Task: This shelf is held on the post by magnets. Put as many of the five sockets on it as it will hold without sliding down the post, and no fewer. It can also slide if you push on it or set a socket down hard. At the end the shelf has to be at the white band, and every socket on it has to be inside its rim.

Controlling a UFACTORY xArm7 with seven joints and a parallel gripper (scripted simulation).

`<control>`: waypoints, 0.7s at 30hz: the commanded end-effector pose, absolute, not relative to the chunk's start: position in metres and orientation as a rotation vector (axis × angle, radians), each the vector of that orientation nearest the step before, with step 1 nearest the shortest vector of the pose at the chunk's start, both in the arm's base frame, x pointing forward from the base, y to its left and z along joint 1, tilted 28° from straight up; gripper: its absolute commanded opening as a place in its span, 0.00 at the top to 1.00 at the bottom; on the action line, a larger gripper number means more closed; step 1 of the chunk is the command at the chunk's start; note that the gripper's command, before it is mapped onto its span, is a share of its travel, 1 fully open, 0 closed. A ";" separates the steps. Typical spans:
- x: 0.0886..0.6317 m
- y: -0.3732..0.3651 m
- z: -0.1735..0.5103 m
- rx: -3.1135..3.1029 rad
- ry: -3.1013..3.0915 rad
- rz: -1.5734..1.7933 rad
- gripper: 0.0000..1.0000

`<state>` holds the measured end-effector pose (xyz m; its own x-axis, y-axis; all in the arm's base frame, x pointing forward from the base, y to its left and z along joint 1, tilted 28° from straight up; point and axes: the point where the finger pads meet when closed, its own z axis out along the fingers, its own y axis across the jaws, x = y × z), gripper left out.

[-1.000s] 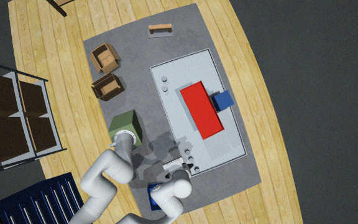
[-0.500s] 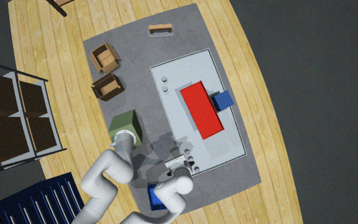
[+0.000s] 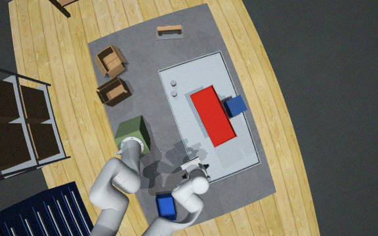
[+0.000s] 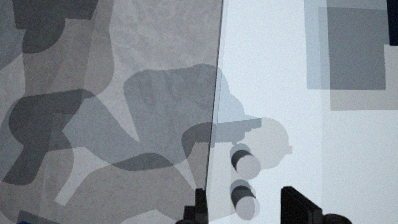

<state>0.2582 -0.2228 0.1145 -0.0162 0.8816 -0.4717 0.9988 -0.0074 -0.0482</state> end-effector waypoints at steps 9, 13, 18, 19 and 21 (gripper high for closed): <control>0.288 -0.248 0.068 1.959 1.968 -0.539 0.39; 0.289 -0.249 0.066 1.959 1.968 -0.539 0.39; 0.289 -0.249 0.066 1.959 1.968 -0.539 0.39; 0.289 -0.249 0.066 1.959 1.968 -0.539 0.39; 0.289 -0.249 0.066 1.959 1.968 -0.539 0.39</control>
<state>0.2868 -0.2491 0.0667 -0.0152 0.8815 -0.4719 0.9989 -0.0081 -0.0472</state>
